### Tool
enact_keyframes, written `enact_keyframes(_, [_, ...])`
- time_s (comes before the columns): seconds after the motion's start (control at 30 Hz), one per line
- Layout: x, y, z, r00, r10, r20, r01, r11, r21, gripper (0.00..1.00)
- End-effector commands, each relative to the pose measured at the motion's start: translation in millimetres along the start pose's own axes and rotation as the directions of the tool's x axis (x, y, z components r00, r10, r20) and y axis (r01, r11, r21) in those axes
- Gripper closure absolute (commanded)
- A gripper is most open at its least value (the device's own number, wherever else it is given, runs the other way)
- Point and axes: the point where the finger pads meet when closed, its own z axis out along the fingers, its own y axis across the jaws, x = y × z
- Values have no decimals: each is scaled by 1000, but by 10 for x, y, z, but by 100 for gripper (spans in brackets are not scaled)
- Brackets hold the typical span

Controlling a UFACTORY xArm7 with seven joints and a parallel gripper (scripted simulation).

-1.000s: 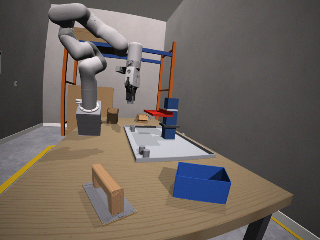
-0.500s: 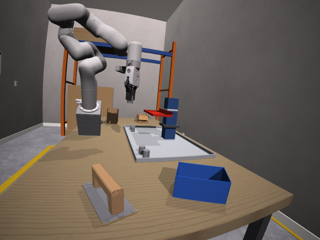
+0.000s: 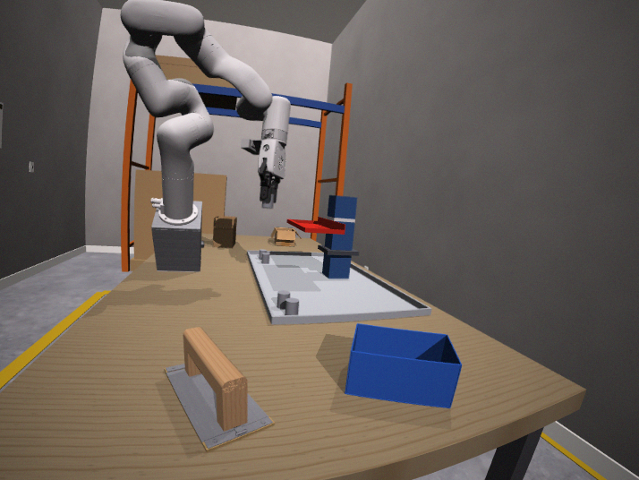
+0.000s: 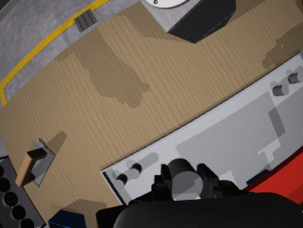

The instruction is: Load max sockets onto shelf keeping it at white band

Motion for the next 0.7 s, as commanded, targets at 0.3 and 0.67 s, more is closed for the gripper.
enact_keyframes(0.3, [536, 1400, -134, 1000, -4, -9, 3, 999, -47, 100])
enact_keyframes(0.67, [696, 1618, -220, 1000, -4, -20, 2, 997, -83, 100])
